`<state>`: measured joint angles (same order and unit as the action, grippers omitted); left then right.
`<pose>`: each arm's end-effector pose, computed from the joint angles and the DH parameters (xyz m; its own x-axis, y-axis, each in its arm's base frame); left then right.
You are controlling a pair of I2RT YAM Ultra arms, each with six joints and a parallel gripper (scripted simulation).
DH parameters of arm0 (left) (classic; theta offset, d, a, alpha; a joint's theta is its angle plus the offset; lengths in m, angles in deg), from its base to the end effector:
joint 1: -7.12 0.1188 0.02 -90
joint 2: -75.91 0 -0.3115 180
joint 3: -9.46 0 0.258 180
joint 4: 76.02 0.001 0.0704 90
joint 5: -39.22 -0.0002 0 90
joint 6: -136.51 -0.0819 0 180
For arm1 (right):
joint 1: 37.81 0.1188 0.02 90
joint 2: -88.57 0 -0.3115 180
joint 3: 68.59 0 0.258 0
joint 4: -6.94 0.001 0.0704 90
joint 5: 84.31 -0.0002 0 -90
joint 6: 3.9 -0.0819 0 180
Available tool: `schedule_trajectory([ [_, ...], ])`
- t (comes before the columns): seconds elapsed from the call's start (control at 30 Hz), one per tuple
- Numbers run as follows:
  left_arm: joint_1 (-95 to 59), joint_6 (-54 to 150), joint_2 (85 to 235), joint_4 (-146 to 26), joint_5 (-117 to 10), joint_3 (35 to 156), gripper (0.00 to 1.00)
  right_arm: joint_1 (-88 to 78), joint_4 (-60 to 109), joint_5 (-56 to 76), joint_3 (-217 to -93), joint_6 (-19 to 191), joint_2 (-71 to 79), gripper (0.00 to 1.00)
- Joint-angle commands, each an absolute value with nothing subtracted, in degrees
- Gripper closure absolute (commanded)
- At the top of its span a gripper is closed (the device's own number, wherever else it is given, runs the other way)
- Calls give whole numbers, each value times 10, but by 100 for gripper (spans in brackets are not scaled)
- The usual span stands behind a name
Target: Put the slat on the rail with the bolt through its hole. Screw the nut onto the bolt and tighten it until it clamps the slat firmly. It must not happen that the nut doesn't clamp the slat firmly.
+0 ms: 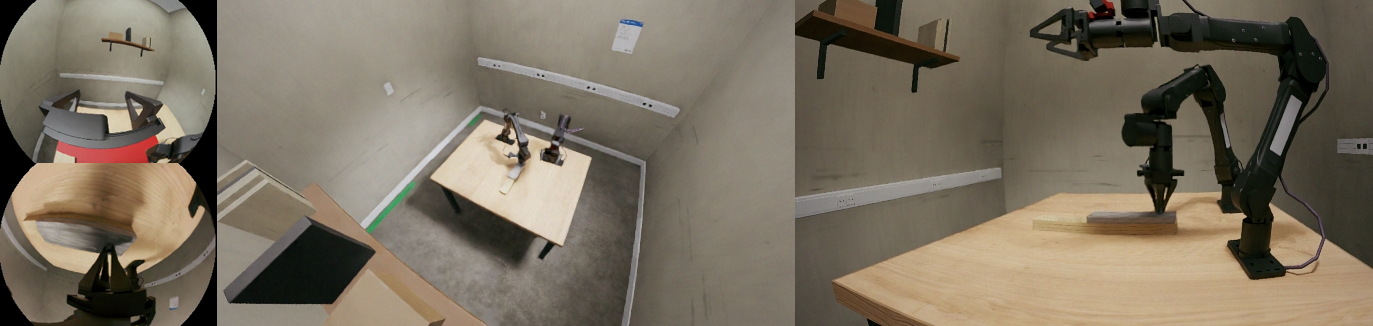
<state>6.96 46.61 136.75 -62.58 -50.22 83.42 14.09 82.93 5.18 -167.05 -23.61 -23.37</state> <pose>0.2718 0.0010 0.4483 -0.0056 -0.0017 -1.0000 -0.0070 1.0000 -0.0017 0.2395 0.3059 0.1953 -0.5327 0.8463 -0.0053 0.8462 0.5327 0.0117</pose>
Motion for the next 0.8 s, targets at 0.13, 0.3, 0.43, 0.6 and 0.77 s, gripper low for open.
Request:
schedule_trajectory([
  [0.13,71,465,1358,-628,-508,832,0,144,836,57,-1675,-238,-229,88],
  [0.3,71,465,1358,-628,-508,832,0,144,837,57,-1675,-238,-229,88],
  [0.43,71,465,1358,-628,-508,832,0,144,838,57,-1676,-238,-229,88],
  [0.6,71,465,1358,-628,-508,832,0,144,840,57,-1677,-238,-229,88],
  [0.77,71,465,1358,-628,-508,832,0,144,841,57,-1678,-238,-228,88],
])
